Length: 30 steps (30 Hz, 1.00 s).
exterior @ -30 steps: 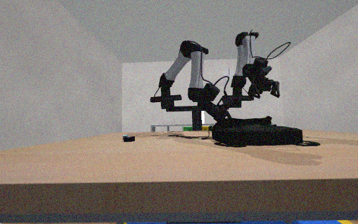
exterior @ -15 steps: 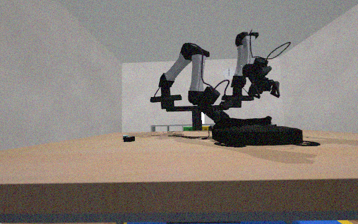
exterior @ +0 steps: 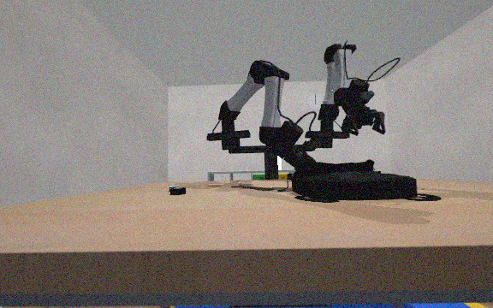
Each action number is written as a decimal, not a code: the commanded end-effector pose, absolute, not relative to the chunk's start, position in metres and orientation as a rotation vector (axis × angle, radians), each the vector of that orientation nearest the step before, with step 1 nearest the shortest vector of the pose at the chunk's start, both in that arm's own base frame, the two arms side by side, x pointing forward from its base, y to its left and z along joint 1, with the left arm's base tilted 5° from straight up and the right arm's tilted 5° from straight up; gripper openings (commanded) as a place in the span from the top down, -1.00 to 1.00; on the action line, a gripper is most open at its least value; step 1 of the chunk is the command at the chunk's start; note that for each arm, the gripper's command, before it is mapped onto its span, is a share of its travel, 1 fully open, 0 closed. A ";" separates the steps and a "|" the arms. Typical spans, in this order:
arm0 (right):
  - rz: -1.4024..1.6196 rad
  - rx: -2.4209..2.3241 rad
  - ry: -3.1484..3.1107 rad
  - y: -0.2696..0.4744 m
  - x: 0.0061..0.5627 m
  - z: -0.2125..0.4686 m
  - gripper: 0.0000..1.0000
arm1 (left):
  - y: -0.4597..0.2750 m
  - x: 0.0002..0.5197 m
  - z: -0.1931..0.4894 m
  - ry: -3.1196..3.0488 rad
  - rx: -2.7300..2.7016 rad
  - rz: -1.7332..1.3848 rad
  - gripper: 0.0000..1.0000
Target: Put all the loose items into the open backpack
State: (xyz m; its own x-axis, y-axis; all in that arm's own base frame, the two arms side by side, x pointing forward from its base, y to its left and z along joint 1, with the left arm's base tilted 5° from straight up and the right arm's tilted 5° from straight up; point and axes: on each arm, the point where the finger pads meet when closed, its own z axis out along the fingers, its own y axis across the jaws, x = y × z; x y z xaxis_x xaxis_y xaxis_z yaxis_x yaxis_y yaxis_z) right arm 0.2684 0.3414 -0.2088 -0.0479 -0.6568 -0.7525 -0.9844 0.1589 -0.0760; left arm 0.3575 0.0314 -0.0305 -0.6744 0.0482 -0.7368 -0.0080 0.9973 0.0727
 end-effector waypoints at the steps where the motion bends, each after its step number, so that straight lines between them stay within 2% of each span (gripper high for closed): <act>1: 0.637 -1.562 1.755 0.343 0.273 -0.211 0.70 | 0.031 0.361 -0.023 2.285 0.040 0.080 -0.80; 30: 0.625 -1.570 1.783 0.335 0.269 -0.222 0.70 | 0.031 0.361 -0.023 2.285 0.040 0.080 -0.80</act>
